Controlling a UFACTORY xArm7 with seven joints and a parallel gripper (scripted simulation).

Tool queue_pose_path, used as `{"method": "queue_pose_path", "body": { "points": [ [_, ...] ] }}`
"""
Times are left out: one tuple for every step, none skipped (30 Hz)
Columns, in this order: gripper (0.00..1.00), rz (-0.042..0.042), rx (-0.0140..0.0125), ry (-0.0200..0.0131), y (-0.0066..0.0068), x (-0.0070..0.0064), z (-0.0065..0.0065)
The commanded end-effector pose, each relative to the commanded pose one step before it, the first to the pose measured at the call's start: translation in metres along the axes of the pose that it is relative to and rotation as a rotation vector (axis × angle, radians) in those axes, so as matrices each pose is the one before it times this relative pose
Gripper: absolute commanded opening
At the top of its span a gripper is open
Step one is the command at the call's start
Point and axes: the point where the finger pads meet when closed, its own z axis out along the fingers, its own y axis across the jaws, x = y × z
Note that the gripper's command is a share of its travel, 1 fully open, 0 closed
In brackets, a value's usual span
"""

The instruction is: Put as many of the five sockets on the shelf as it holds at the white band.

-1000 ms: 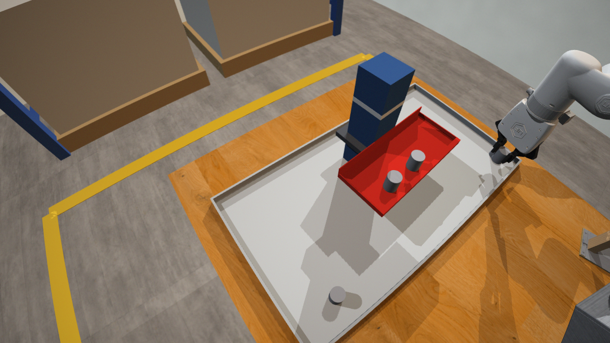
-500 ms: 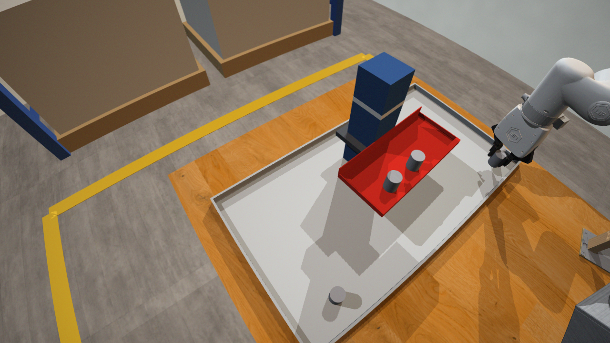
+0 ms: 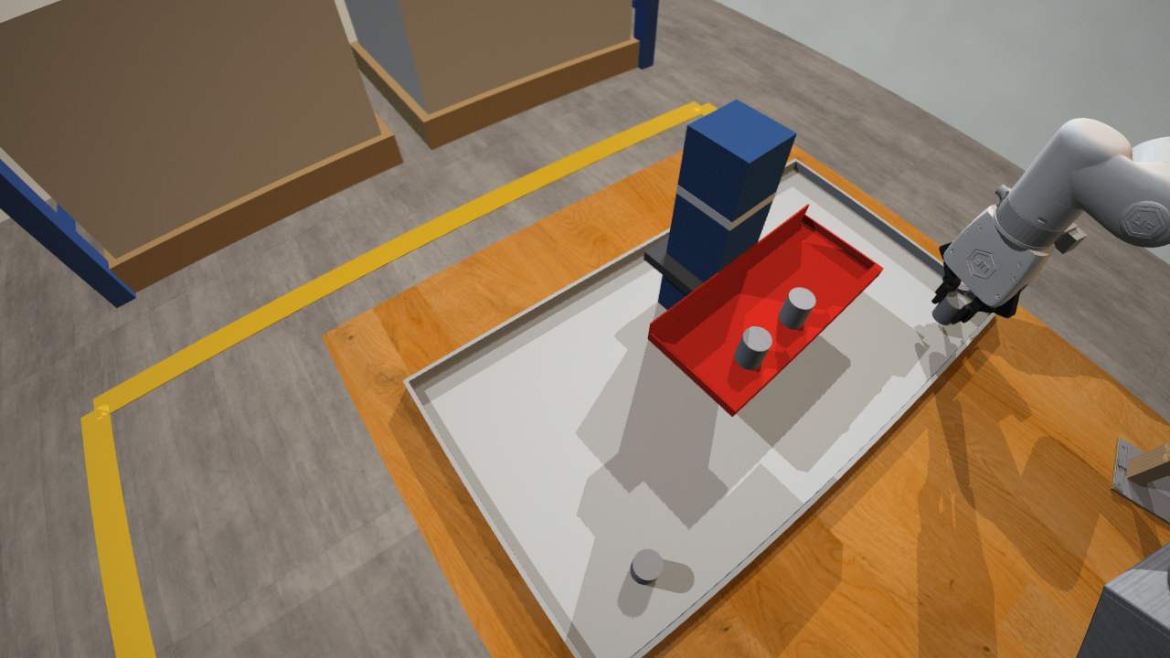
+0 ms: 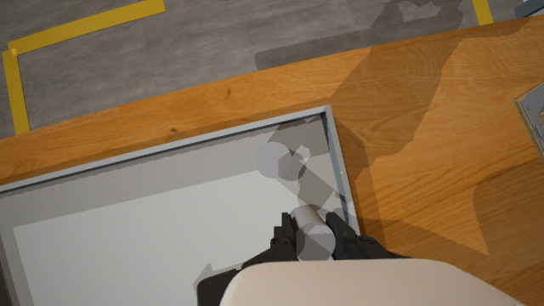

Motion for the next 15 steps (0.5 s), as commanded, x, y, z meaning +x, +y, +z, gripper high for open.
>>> {"method": "queue_pose_path", "body": {
  "points": [
    [0.0, -0.00063, 0.00189, 0.00148, -0.00076, 0.00045, -0.00021],
    [0.0, 0.0, 0.0, 0.0, 0.0, 0.0, 0.00033],
    [0.0, 0.0, 0.0, 0.0, 0.0, 0.0, 0.0004],
    [0.0, 0.0, 0.0, 0.0, 0.0, 0.0, 0.0],
    [0.0, 0.0, 0.0, 0.0, 0.0, 0.0, 0.0],
    [0.0, 0.0, 0.0, 0.0, 0.0, 0.0, 0.00045],
    [0.0, -0.00001, -0.00001, 0.0, 0.0, 0.0, 0.00048],
    [0.0, 0.0, 0.0, 0.0, 0.0, 0.0, 0.00049],
    [0.0, 0.0, 0.0, 0.0, -0.00001, 0.0, 0.00048],
    [0.0, 0.0, 0.0, 0.0, 0.0, 0.0, 0.00045],
    [0.0, 0.0, 0.0, 0.0, 0.0, 0.0, 0.0004],
    [0.0, 0.0, 0.0, 0.0, 0.0, 0.0, 0.00034],
    [0.0, 0.0, 0.0, 0.0, 0.0, 0.0, 0.00026],
    [0.0, 0.0, 0.0, 0.0, 0.0, 0.0, 0.00018],
    [0.0, 0.0, 0.0, 0.0, 0.0, 0.0, 0.0001]
  ]
}}
